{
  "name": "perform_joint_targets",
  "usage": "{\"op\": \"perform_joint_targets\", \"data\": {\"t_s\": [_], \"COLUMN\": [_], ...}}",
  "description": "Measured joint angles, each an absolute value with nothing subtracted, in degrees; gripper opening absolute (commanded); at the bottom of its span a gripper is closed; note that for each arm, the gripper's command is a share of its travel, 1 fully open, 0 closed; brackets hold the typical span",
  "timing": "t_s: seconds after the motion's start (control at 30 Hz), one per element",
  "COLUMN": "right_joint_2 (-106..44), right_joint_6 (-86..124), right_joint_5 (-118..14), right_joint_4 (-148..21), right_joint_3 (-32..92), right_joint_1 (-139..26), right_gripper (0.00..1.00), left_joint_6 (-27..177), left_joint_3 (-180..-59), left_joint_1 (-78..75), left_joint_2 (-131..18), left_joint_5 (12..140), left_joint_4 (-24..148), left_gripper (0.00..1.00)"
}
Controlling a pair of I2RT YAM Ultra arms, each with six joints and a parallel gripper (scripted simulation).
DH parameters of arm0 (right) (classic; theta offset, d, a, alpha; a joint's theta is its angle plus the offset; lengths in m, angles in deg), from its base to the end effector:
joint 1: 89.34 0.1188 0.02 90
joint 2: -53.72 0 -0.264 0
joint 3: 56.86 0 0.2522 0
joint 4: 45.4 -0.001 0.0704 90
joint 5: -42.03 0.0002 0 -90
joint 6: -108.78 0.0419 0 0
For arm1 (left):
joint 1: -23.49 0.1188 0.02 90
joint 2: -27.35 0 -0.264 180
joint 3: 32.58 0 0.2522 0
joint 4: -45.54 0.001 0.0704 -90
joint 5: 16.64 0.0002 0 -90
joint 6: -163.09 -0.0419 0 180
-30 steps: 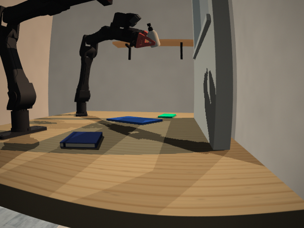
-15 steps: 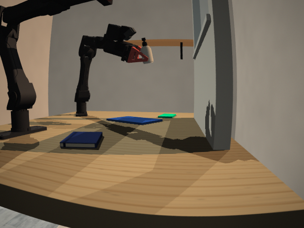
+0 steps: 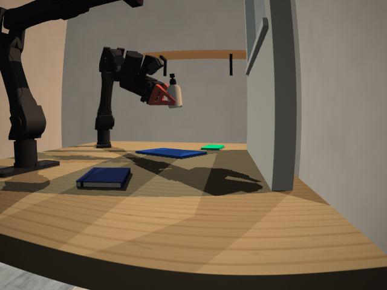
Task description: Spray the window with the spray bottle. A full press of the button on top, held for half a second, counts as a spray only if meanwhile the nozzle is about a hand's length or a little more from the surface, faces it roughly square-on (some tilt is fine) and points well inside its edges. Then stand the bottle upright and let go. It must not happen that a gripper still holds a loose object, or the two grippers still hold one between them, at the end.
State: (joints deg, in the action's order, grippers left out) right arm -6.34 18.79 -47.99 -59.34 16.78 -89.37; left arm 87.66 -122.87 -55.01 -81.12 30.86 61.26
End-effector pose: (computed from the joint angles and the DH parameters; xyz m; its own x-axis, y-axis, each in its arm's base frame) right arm 0.2457 0.0009 0.4059 -0.0063 0.0002 -1.0000 0.0002 1.0000 0.0002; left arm 0.1139 -0.4128 0.2339 -0.2612 0.3538 -0.8981 0.5631 0.8116 0.1559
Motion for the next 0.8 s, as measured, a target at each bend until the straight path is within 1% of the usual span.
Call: {"op": "perform_joint_targets", "data": {"t_s": [0.23, 0.6, 0.8], "right_joint_2": [-6.34, -6.34, -6.34], "right_joint_6": [18.79, 18.79, 18.79], "right_joint_5": [-47.99, -47.99, -47.99], "right_joint_4": [-59.34, -59.34, -59.34], "right_joint_3": [16.78, 16.78, 16.78], "right_joint_1": [-89.37, -89.37, -89.37], "right_gripper": [0.0, 0.0, 0.0], "left_joint_6": [93.32, 104.75, 109.06], "left_joint_3": [-118.63, -106.63, -103.66], "left_joint_1": [-56.48, -61.39, -62.38], "left_joint_2": [-81.77, -84.11, -84.2], "left_joint_5": [29.46, 27.16, 26.05], "left_joint_4": [57.44, 51.34, 48.3], "left_gripper": [0.0, 0.0, 0.0]}}
